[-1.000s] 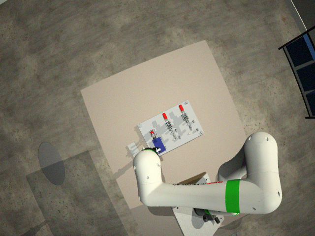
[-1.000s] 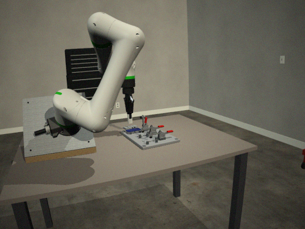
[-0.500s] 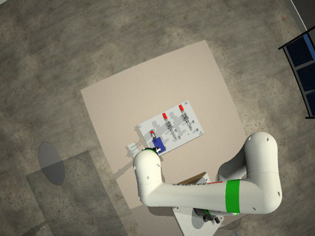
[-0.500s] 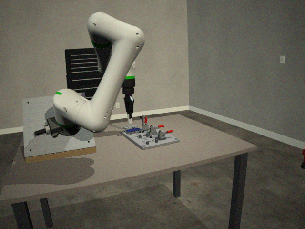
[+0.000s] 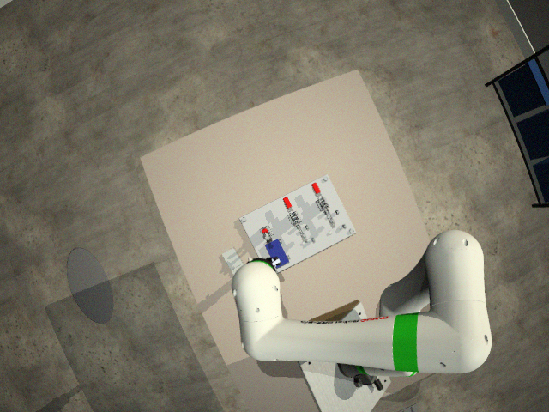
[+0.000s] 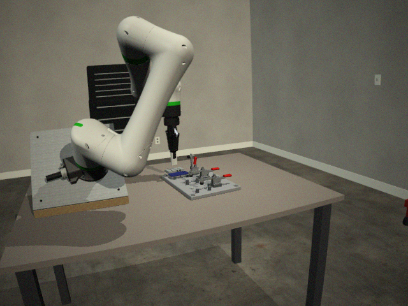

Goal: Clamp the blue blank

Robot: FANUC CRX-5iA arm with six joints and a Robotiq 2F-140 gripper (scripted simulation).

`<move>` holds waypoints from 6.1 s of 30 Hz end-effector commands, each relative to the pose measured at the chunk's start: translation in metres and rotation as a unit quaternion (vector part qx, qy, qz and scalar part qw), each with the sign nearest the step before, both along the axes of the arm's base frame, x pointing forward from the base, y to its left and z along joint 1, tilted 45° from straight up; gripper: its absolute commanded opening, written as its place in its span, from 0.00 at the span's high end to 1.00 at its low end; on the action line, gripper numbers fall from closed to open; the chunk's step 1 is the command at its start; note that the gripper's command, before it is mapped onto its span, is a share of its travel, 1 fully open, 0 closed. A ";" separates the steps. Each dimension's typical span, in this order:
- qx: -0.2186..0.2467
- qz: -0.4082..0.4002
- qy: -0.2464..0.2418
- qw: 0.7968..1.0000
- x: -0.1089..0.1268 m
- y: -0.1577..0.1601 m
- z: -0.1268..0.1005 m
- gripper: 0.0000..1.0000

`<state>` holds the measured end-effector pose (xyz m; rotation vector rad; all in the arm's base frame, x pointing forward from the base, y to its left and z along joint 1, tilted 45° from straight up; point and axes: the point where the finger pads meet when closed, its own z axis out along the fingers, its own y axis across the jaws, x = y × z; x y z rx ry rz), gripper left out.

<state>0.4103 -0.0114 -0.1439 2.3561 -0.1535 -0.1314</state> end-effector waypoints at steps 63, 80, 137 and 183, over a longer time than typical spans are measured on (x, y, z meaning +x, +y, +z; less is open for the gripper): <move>0.000 0.000 0.000 1.000 -0.084 -0.028 0.038 1.00; 0.000 0.000 0.000 1.000 -0.088 -0.049 0.016 1.00; 0.000 0.000 0.000 1.000 -0.085 -0.053 0.013 1.00; 0.000 0.000 0.000 1.000 -0.073 -0.055 0.012 1.00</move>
